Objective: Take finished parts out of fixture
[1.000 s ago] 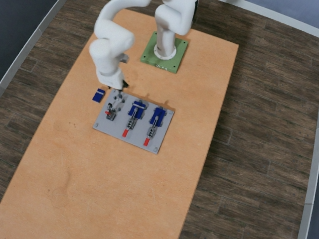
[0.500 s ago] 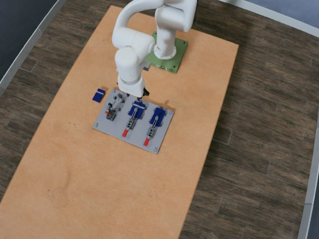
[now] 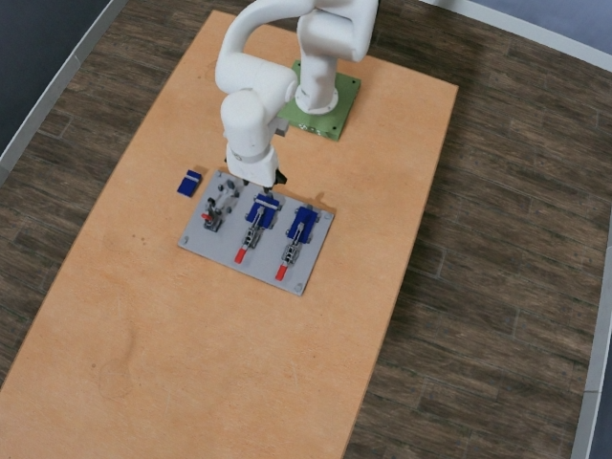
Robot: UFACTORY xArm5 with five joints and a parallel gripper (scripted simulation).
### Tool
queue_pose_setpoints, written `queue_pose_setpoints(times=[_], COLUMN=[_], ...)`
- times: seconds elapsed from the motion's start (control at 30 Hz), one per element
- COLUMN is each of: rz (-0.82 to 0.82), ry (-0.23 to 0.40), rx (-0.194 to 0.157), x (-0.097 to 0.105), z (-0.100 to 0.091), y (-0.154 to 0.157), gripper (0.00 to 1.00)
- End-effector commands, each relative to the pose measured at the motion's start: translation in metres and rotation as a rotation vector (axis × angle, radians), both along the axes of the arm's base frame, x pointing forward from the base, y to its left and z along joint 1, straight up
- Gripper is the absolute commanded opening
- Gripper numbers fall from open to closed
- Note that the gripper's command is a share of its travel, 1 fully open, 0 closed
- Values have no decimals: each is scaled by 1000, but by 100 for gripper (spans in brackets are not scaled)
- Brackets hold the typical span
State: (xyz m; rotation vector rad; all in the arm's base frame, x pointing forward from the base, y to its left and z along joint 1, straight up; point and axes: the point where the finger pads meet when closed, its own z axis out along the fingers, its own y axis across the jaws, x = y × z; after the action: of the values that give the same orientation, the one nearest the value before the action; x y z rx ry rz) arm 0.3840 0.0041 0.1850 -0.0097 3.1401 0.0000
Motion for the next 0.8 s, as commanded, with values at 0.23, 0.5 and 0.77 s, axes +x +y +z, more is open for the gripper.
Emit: queue_pose_setpoints(times=[0.23,0.5,0.77], rz=[0,0,0], ry=[-3,-3,-3], rx=[0,0,0], x=[1,1,1], z=[-20,-50,-59], y=[0,0,0], gripper=[48,48,48])
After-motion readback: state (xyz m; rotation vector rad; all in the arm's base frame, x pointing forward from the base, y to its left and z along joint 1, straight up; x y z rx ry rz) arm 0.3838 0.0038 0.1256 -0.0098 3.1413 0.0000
